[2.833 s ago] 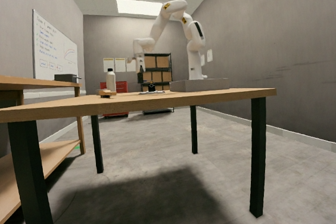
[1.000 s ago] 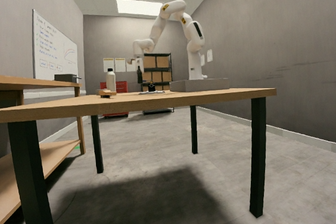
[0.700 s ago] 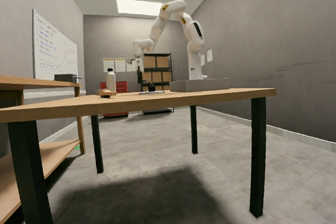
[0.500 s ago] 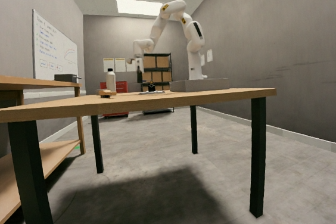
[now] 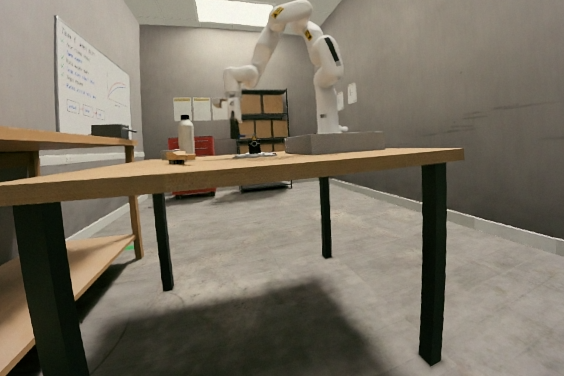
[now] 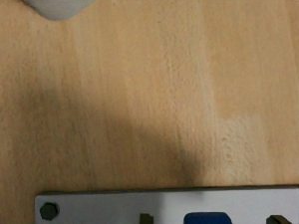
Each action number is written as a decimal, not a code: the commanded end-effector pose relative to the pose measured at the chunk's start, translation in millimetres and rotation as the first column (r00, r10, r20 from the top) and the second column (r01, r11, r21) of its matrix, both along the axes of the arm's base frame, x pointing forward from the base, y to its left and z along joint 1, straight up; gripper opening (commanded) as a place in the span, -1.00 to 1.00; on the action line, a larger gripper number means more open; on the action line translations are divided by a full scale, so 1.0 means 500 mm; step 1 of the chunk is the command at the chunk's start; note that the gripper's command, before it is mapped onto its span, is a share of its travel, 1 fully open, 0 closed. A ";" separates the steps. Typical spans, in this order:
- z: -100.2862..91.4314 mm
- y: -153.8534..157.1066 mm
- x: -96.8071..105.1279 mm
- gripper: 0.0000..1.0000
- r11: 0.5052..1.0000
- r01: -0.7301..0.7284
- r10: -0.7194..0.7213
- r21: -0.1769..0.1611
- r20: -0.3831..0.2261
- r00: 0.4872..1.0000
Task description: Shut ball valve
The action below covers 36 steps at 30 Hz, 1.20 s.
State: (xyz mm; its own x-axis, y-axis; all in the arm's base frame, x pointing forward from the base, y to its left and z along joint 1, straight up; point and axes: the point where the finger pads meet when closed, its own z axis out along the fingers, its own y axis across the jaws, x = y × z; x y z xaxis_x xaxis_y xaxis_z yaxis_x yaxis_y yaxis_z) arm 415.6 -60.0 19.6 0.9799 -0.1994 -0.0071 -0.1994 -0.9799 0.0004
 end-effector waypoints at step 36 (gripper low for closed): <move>0.015 0.000 0.003 0.38 1.000 0.000 0.000 0.000 0.003 1.000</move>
State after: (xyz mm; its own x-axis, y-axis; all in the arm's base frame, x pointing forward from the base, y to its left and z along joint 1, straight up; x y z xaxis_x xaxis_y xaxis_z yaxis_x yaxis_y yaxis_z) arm 415.4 -59.8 22.4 0.9800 -0.1991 -0.0078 -0.1991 -0.9800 0.0005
